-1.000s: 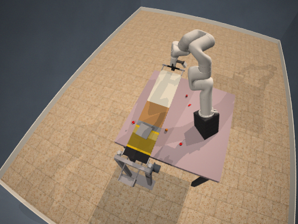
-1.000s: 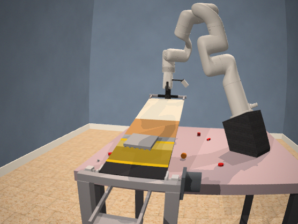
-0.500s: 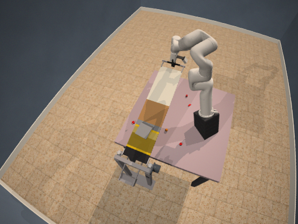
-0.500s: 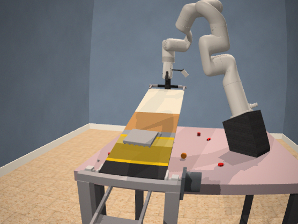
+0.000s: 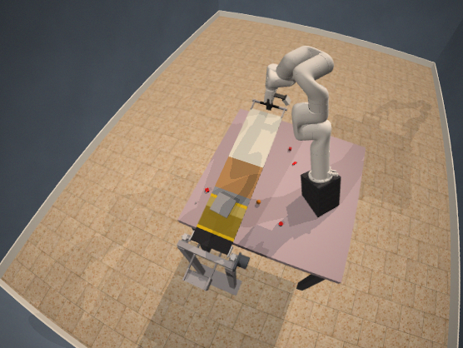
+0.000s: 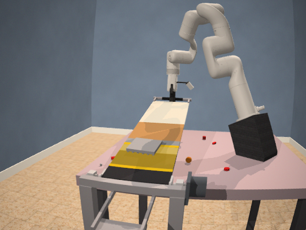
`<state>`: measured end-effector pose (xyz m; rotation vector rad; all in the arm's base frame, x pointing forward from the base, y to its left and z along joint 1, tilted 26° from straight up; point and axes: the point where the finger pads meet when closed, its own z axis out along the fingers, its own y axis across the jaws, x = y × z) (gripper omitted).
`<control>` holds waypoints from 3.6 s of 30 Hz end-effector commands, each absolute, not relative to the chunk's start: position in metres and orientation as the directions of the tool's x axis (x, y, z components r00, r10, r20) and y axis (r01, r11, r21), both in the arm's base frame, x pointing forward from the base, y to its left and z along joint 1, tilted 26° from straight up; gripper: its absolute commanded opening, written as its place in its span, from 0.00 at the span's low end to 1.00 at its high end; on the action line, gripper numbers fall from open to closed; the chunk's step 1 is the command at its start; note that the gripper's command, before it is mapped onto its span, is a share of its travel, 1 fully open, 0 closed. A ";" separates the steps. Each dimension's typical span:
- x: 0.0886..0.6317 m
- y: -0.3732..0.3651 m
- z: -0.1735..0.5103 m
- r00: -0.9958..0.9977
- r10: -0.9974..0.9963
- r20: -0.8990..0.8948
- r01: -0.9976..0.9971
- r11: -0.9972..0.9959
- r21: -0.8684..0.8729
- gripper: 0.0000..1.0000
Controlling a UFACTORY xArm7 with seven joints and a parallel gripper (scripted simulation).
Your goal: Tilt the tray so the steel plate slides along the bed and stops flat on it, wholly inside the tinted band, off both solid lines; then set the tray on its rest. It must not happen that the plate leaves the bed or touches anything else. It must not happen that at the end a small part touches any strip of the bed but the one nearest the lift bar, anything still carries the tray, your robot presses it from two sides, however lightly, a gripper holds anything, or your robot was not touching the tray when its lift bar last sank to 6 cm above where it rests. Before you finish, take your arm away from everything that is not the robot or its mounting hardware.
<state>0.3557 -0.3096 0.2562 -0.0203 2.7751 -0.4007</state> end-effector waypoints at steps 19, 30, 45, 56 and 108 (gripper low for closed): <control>0.349 -0.300 0.277 -0.943 -0.061 -0.327 0.035 0.959 -0.280 0.00; 0.357 -0.311 0.256 -0.943 -0.061 -0.327 0.035 0.959 -0.280 0.00; 0.349 -0.300 0.276 -0.943 -0.061 -0.327 0.035 0.959 -0.280 0.00; 0.355 -0.309 0.260 -0.943 -0.061 -0.327 0.035 0.959 -0.280 0.00; 0.358 -0.313 0.253 -0.943 -0.061 -0.327 0.035 0.959 -0.280 0.00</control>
